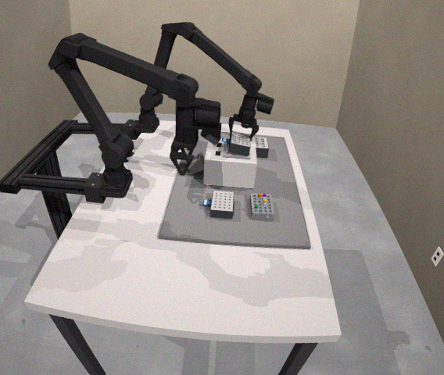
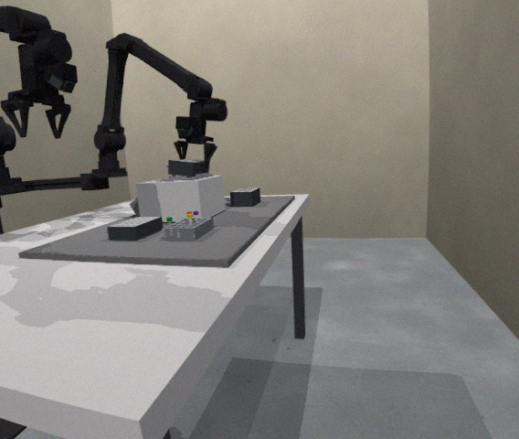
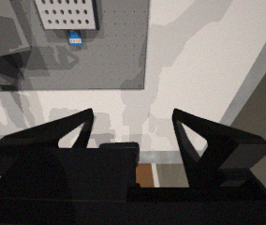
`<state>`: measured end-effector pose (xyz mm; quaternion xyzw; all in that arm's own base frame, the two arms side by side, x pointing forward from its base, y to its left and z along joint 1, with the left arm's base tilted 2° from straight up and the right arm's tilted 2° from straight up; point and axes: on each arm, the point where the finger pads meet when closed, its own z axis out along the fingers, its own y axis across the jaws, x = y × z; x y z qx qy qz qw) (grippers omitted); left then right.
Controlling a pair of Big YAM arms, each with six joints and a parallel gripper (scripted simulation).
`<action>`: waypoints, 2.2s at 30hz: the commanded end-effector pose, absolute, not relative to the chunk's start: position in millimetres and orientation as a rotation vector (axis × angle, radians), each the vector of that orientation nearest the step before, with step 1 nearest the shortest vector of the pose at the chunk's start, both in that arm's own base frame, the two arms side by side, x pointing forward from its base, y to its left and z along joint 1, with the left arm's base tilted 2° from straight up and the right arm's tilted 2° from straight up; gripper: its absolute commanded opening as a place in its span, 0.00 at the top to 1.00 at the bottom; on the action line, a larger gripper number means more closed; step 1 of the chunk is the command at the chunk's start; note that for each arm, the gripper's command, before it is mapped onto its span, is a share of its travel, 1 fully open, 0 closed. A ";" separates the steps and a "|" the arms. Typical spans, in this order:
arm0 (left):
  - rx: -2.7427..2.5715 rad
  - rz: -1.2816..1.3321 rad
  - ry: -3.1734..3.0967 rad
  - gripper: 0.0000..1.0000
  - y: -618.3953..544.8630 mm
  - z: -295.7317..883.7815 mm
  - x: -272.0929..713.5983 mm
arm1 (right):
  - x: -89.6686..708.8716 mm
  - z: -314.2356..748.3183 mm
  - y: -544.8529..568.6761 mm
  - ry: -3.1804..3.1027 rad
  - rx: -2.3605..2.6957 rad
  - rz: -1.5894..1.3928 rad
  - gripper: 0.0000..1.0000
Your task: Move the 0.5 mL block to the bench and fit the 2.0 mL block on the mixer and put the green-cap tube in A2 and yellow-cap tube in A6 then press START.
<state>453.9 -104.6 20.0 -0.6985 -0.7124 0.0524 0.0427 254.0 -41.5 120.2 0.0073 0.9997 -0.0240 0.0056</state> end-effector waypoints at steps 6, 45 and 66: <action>-2.229 0.121 -2.224 1.00 -123.5 32.1 475.6 | 255.0 120.8 -41.1 3.115 0.004 -0.077 0.00; -2.263 0.166 -2.224 1.00 -126.4 33.6 471.2 | 261.6 128.8 -42.2 3.097 0.007 -0.080 0.00; -2.250 0.176 -2.213 1.00 -118.9 30.3 466.3 | 267.1 135.4 -43.0 3.081 0.008 -0.083 0.00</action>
